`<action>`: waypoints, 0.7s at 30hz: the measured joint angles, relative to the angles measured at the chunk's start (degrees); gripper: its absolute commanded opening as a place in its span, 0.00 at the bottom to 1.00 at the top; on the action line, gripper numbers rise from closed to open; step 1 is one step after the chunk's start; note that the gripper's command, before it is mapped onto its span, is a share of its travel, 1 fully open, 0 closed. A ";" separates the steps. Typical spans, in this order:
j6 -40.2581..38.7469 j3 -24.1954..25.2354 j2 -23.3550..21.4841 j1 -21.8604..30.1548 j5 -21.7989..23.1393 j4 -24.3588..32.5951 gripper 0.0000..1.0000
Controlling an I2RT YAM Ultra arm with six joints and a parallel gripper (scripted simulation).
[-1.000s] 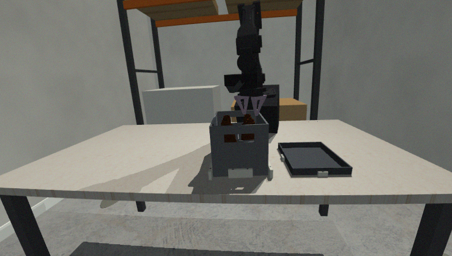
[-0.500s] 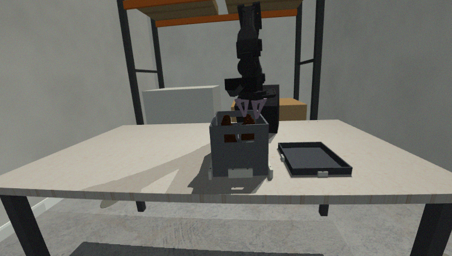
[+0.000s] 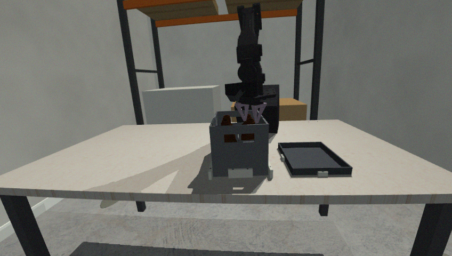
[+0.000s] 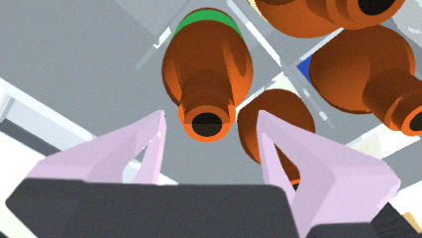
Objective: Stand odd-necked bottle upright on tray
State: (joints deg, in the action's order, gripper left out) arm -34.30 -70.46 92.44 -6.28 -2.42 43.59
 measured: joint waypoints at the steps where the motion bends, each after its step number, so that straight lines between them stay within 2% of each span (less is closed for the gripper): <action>1: 0.02 0.00 0.07 -0.02 -0.02 -0.11 0.61; 21: 0.02 0.55 0.76 -0.20 -0.33 -2.34 0.61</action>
State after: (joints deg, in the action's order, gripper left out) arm -34.28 -69.91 93.21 -6.48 -2.74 41.25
